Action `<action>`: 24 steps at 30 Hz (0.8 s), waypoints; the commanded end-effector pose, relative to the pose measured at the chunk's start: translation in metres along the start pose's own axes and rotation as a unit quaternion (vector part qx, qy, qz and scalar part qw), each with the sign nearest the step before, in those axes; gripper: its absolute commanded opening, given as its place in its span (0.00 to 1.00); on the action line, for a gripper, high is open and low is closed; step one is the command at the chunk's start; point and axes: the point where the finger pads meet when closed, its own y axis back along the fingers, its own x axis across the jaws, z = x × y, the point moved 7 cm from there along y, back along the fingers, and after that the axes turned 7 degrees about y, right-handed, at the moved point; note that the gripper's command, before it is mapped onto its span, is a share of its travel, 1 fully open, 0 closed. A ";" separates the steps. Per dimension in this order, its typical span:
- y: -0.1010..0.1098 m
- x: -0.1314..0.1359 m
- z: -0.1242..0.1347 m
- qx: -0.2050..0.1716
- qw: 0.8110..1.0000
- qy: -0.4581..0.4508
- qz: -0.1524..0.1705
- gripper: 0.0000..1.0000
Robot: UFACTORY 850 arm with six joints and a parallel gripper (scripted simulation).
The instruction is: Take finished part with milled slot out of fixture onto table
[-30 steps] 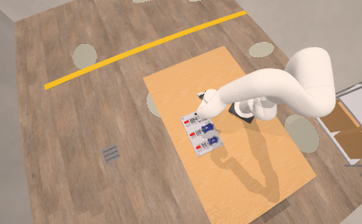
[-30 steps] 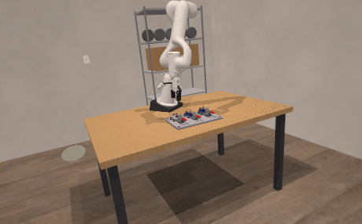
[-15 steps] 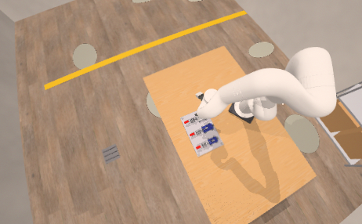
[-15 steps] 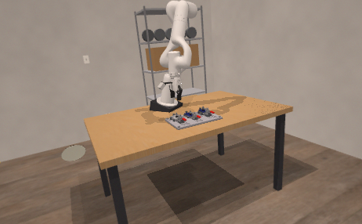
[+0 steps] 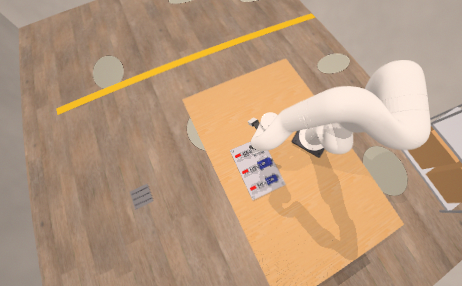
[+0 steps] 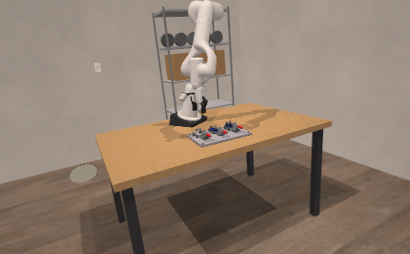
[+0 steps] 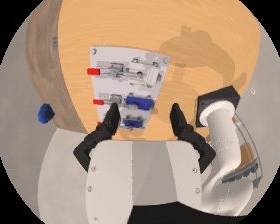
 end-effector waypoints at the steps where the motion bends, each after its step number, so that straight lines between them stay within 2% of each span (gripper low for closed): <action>1: 0.000 0.000 0.000 0.000 1.000 0.001 -0.001 1.00; 5: 0.000 0.000 0.000 0.000 1.000 0.001 -0.001 1.00; 8: 0.005 0.001 -0.002 0.000 0.996 0.086 -0.005 1.00; 12: 0.007 0.001 -0.002 -0.001 0.993 0.120 -0.006 1.00; 24: 0.007 0.001 -0.002 -0.001 0.993 0.121 -0.006 1.00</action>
